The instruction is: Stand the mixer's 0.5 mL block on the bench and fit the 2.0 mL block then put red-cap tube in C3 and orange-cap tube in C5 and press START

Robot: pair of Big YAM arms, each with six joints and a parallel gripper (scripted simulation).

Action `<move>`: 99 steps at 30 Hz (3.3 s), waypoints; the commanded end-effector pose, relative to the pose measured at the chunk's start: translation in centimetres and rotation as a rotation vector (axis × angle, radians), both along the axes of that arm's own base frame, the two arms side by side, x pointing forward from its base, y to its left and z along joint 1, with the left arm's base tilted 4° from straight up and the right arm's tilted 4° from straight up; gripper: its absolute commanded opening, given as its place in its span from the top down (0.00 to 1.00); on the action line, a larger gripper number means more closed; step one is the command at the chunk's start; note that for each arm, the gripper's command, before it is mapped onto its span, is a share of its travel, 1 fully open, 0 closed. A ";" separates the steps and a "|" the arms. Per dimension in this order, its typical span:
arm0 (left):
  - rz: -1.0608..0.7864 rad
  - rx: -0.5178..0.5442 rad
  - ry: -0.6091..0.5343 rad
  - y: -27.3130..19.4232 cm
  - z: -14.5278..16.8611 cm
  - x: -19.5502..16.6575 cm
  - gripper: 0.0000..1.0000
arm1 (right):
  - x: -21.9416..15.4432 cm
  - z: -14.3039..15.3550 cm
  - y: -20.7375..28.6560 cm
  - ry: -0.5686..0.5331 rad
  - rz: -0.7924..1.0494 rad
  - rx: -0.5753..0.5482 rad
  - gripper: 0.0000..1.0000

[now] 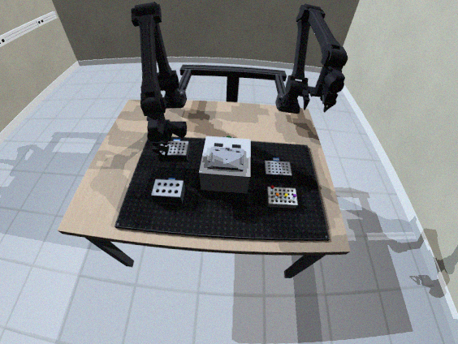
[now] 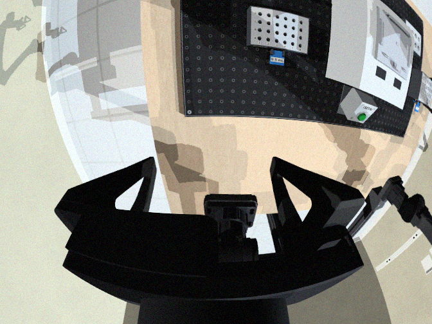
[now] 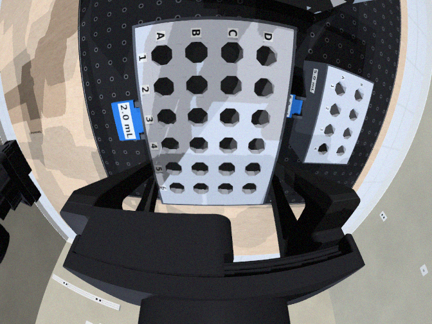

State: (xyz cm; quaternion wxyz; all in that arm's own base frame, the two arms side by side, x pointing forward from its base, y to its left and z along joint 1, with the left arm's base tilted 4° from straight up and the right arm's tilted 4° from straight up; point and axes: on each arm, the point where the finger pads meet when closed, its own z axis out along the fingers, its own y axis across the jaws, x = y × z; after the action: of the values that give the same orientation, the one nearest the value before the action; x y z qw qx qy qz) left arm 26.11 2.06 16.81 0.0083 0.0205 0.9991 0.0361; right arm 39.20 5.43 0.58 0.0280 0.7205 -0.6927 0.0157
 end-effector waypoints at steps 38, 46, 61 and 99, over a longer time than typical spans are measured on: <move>0.012 -0.001 -0.021 0.2 0.3 0.2 0.00 | 5.9 10.6 6.4 -0.155 -0.006 0.048 1.00; 0.012 -0.001 -0.020 0.2 0.3 0.2 0.00 | 5.9 10.4 5.9 -0.130 -0.013 0.038 1.00; 0.012 -0.001 -0.031 0.1 0.8 0.6 0.00 | 6.2 13.3 7.4 -0.162 -0.008 0.040 1.00; 0.011 -0.001 -0.027 0.1 0.7 0.5 0.00 | 6.8 12.7 13.7 -0.164 -0.071 0.068 1.00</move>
State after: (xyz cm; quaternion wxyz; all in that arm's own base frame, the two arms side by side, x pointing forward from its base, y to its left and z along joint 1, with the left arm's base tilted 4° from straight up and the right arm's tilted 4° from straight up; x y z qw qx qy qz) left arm 26.15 2.06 16.86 0.0090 0.0205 0.9991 0.0362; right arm 40.89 15.32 6.40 0.0356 0.6984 -0.7146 0.0169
